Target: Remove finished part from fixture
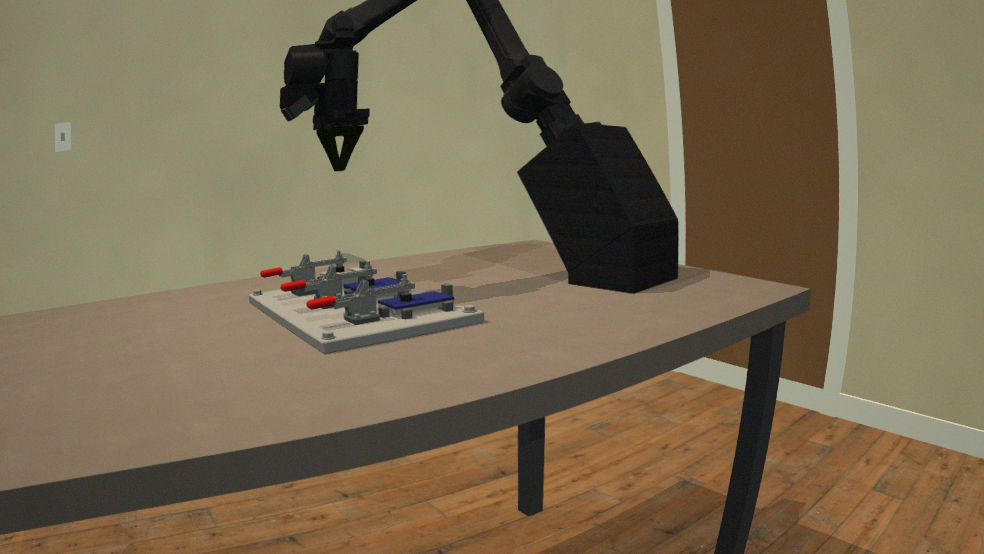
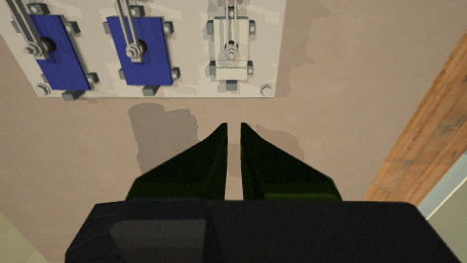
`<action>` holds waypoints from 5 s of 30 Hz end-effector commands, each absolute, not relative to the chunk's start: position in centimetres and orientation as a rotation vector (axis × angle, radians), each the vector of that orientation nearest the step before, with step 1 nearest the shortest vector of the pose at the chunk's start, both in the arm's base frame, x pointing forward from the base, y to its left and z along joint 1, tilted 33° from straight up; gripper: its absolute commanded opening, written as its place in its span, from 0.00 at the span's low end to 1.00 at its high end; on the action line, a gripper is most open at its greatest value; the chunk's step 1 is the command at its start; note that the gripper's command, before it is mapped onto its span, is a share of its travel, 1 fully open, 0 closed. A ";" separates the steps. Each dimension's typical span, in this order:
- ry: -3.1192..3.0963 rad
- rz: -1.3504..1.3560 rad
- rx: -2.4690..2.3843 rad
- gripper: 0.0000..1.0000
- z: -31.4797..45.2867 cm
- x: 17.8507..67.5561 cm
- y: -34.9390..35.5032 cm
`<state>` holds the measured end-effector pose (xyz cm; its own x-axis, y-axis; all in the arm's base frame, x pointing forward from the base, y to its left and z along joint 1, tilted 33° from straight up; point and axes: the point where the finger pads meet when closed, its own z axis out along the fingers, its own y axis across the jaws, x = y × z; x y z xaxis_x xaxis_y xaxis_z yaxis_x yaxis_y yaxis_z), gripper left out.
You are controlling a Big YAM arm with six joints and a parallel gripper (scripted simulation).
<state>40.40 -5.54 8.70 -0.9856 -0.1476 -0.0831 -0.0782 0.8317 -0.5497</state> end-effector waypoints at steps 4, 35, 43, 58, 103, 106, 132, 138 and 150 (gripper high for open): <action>2.900 -0.865 -0.207 0.92 8.4 40.6 -4.8; 2.896 -0.864 -0.206 0.92 8.2 40.6 -4.8; 2.894 -0.863 -0.205 0.92 8.1 40.6 -4.8; 2.890 -0.862 -0.204 0.92 8.1 40.6 -4.8; 2.869 -0.855 -0.194 0.45 8.5 41.4 -4.7; 2.868 -0.855 -0.194 0.45 8.6 41.4 -4.7; 2.862 -0.852 -0.191 0.45 8.8 41.7 -4.7; 2.860 -0.852 -0.190 0.45 8.8 41.7 -4.7; 2.852 -0.838 -0.171 0.45 9.4 42.3 -4.7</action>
